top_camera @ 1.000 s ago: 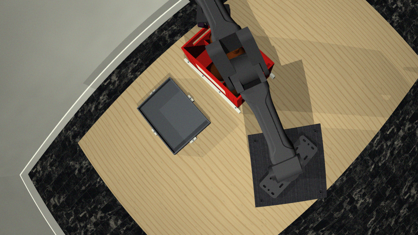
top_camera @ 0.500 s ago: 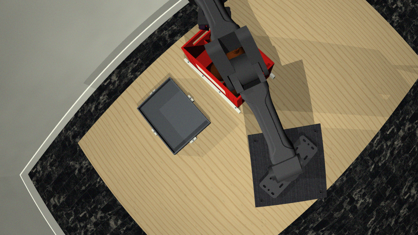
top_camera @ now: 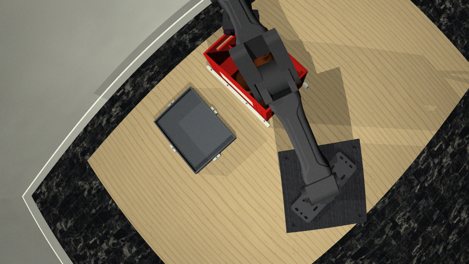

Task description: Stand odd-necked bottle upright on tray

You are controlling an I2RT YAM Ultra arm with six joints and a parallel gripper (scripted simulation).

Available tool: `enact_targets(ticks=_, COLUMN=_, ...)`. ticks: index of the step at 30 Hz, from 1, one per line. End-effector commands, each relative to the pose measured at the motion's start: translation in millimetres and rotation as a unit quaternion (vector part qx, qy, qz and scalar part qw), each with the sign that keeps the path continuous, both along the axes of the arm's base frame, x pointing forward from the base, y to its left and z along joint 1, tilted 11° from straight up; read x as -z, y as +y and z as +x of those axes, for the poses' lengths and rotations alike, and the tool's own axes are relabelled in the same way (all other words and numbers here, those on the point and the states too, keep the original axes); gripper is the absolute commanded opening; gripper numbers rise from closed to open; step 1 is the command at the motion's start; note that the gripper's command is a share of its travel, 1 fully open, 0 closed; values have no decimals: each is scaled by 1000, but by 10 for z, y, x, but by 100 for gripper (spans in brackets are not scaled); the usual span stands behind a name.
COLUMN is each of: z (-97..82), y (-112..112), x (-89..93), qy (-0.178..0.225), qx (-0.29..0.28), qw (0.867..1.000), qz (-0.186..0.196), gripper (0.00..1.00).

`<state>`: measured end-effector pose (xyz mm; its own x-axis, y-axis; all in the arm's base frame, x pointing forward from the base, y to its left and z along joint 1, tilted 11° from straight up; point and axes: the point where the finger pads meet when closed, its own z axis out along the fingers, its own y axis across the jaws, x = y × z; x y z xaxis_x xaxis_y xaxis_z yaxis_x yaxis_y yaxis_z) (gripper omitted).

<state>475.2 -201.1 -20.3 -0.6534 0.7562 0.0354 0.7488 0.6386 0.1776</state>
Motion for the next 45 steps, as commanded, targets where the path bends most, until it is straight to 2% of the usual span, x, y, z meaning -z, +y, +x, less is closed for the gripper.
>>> enact_targets(ticks=1, z=43, y=-12, x=-47, qy=-12, qx=3, qw=1000, qz=-4, gripper=61)
enact_targets(ticks=4, z=35, y=0, x=-7, qy=-9, qx=3, qw=1000, qz=-2, gripper=61)
enact_targets(ticks=45, z=56, y=-7, x=-47, qy=-14, qx=2, qw=1000, qz=-5, gripper=61)
